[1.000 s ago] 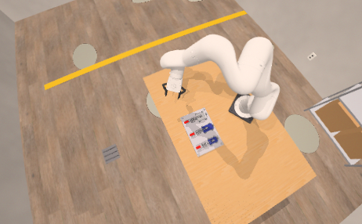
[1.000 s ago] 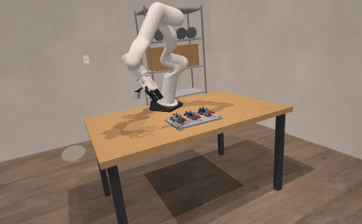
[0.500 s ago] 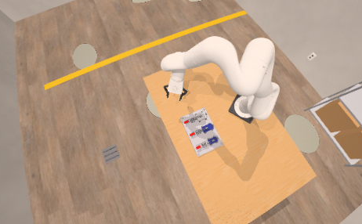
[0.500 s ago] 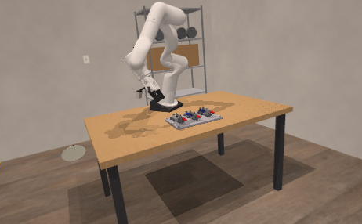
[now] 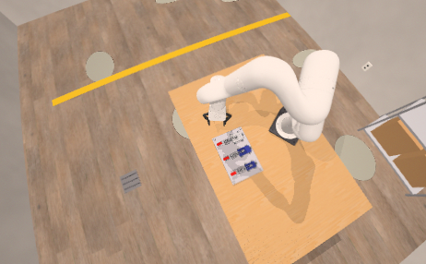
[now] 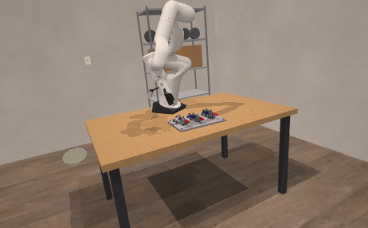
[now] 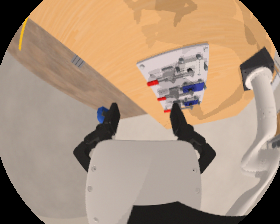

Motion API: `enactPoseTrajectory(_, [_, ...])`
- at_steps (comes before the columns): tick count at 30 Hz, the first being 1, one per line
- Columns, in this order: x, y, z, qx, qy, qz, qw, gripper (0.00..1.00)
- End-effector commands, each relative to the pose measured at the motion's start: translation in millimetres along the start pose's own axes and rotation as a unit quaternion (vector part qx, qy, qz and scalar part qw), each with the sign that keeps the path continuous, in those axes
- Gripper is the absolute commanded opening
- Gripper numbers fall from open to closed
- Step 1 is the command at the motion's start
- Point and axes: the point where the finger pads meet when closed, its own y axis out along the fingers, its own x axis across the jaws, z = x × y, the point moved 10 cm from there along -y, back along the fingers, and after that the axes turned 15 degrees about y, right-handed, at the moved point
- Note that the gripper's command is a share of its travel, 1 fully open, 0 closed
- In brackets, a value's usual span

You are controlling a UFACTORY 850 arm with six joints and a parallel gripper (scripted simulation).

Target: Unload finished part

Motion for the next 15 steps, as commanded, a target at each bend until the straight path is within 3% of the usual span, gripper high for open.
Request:
enactPoseTrajectory(1, [37.2,13.8,-14.5,0.056,-0.038,-0.010,0.998,1.00])
enactPoseTrajectory(10, [89.1,30.1,-24.3,0.122,-0.106,-0.017,0.987,1.00])
enactPoseTrajectory(12, [89.1,30.1,-24.3,0.122,-0.106,-0.017,0.987,1.00])
enactPoseTrajectory(13, [106.9,34.8,-26.1,0.143,-0.132,-0.018,0.981,1.00])
enactPoseTrajectory(15, [116.8,37.4,-26.9,0.154,-0.147,-0.017,0.977,1.00])
